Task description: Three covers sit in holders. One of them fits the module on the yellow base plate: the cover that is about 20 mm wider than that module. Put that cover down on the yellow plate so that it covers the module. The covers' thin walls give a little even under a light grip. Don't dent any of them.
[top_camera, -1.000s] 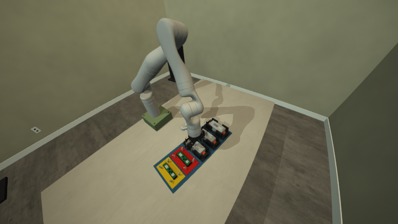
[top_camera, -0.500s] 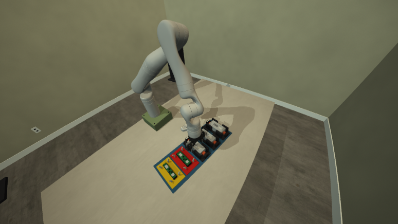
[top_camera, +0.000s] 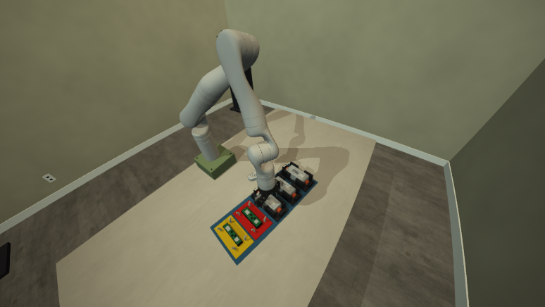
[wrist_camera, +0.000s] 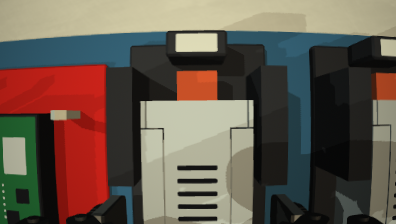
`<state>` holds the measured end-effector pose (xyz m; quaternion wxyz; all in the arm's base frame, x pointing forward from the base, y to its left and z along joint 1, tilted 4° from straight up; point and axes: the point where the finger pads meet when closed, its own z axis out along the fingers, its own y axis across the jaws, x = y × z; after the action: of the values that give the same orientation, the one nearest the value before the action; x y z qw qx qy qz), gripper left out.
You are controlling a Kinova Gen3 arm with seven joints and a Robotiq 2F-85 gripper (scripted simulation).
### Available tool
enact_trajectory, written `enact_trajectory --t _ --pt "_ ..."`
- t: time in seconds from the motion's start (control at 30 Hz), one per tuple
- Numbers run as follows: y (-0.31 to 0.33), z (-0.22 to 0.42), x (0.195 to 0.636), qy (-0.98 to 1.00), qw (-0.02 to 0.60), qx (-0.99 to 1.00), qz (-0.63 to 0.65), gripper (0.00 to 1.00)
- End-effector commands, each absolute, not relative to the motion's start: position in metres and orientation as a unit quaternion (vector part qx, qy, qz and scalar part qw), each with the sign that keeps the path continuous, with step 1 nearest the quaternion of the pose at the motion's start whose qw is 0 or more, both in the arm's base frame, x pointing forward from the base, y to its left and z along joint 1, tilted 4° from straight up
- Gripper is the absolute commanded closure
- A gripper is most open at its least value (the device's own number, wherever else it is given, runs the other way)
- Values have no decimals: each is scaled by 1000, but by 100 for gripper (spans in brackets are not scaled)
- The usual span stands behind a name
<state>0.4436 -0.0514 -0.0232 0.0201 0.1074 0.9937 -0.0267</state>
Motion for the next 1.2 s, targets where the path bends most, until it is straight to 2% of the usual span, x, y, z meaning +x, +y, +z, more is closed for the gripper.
enact_trajectory --t 0.0,1.0,1.03,1.17 --pt "-51 -23 444 994 21 107 -27 30" --pt "-51 -23 444 994 21 107 -27 30" --pt "-51 -23 444 994 21 107 -27 100" --pt "-51 -23 444 994 21 107 -27 100"
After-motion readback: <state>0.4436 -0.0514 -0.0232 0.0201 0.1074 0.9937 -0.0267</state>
